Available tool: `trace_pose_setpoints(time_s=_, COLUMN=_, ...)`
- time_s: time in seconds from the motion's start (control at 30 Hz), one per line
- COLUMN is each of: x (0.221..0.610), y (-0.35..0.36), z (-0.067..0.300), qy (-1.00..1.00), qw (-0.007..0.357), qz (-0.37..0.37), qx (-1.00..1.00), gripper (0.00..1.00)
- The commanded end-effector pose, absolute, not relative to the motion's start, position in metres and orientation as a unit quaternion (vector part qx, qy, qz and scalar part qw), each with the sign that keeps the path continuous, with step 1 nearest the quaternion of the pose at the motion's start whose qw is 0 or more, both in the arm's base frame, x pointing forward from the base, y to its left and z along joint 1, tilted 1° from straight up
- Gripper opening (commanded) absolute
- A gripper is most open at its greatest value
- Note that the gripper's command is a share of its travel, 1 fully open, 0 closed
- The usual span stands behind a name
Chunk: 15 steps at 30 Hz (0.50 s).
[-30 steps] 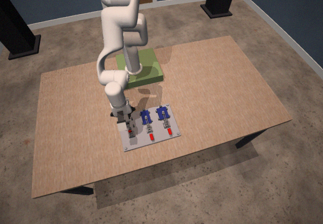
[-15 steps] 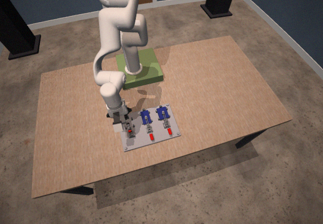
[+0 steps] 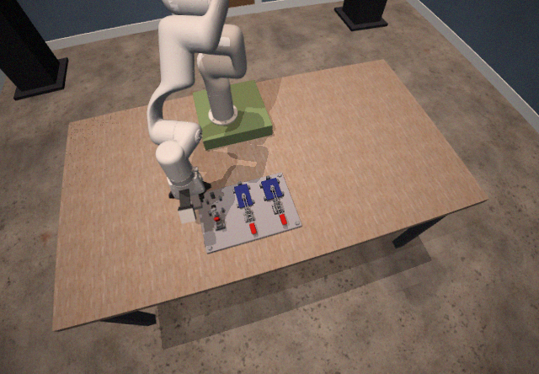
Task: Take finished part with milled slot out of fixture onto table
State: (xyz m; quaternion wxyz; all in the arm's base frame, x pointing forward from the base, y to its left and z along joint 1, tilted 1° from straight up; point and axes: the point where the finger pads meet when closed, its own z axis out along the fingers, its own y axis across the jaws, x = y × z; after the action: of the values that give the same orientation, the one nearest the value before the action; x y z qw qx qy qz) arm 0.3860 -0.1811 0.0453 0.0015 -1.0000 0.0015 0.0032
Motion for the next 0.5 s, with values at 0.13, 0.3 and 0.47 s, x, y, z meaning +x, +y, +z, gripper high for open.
trace_pose_setpoints(time_s=0.13, x=0.387, y=-0.196, z=0.047, qy=0.001, qw=0.001, qz=0.001, qx=-1.0, gripper=0.0)
trace_pose_setpoints(time_s=0.3, x=0.387, y=-0.207, z=0.047, qy=0.001, qw=0.001, qz=0.001, qx=-1.0, gripper=0.0)
trace_pose_setpoints(time_s=0.47, x=0.387, y=-0.217, z=0.047, qy=0.001, qw=0.001, qz=0.001, qx=-1.0, gripper=0.0)
